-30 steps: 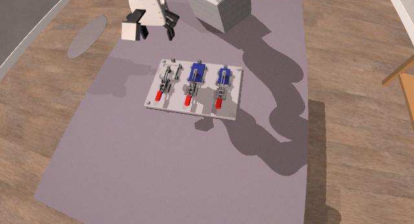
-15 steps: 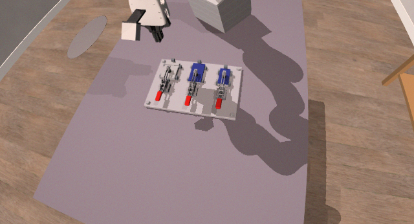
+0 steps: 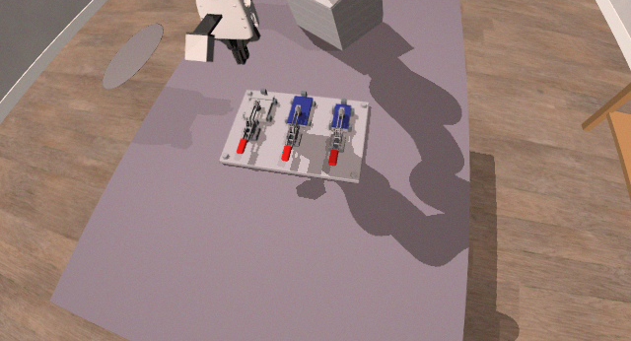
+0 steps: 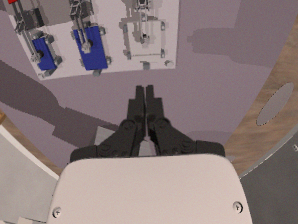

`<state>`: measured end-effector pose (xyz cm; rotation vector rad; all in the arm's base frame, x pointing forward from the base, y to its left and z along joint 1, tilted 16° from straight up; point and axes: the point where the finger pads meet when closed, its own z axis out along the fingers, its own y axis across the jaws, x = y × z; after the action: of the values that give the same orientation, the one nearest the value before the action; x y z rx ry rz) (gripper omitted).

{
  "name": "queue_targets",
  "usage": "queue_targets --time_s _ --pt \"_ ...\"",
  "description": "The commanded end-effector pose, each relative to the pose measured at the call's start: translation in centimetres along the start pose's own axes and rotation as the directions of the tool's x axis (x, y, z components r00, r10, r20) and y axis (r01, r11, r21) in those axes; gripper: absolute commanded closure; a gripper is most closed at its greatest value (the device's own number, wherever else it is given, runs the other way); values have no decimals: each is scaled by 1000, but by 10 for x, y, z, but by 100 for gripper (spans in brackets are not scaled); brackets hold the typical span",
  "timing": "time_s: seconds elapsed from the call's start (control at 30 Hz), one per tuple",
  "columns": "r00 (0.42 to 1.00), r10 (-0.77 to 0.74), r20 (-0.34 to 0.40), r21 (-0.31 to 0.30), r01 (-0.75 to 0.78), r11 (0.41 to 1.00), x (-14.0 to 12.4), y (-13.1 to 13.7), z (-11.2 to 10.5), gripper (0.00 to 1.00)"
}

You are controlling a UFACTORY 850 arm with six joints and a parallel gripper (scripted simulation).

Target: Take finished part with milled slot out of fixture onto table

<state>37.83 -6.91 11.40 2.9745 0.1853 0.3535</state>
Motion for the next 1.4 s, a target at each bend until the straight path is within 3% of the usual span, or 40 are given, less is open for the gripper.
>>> queue_targets --time_s 0.0,0.57,0.6,1.37 --pt "1000 0 -1 0 0 1000 1 0 0 100" --pt "1000 0 -1 0 0 1000 1 0 0 100" --pt "1000 0 -1 0 0 1000 1 0 0 0" --pt "1000 0 -1 0 0 1000 1 0 0 0"
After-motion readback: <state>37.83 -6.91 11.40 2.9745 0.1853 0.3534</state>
